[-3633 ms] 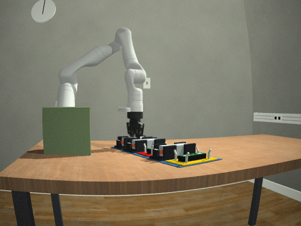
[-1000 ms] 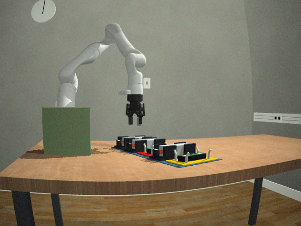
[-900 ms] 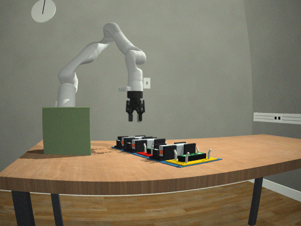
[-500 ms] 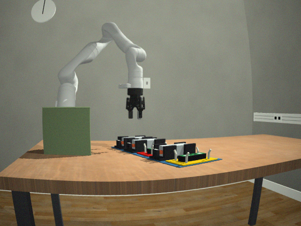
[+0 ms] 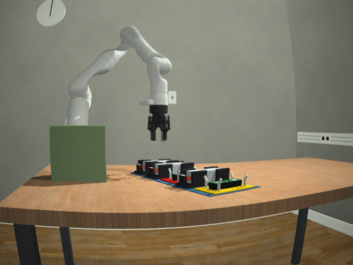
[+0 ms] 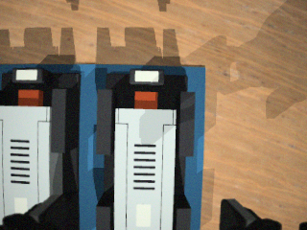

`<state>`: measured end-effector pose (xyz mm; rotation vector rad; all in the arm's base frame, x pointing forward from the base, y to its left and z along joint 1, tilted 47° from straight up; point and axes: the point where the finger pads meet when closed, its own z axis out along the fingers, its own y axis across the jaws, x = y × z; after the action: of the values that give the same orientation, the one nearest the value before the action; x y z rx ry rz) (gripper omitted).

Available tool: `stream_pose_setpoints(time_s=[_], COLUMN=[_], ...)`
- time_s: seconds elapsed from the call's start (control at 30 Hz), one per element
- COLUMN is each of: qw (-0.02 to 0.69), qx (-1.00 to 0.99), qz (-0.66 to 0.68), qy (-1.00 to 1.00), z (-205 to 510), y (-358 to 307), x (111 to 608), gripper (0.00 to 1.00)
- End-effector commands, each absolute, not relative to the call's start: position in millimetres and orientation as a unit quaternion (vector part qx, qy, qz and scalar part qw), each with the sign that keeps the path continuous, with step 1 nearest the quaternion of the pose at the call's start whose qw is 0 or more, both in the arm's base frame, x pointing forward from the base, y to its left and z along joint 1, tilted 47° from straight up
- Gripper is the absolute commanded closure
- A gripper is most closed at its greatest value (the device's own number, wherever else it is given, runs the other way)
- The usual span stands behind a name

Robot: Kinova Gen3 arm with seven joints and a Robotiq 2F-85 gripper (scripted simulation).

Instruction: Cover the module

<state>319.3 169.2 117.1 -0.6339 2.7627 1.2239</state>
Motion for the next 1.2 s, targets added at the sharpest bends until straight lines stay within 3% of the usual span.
stream_pose_setpoints(time_s=[0.0, 0.43, 1.17], qw=[0.028, 0.028, 0.028], qx=[-0.205, -0.205, -0.205], qz=[0.396, 0.396, 0.396], qy=[0.895, 0.895, 0.895], z=[116.4, 114.5, 49.5], y=[169.7, 171.7, 120.6], x=[319.6, 319.3, 353.9], gripper=[0.0, 0.0, 0.0])
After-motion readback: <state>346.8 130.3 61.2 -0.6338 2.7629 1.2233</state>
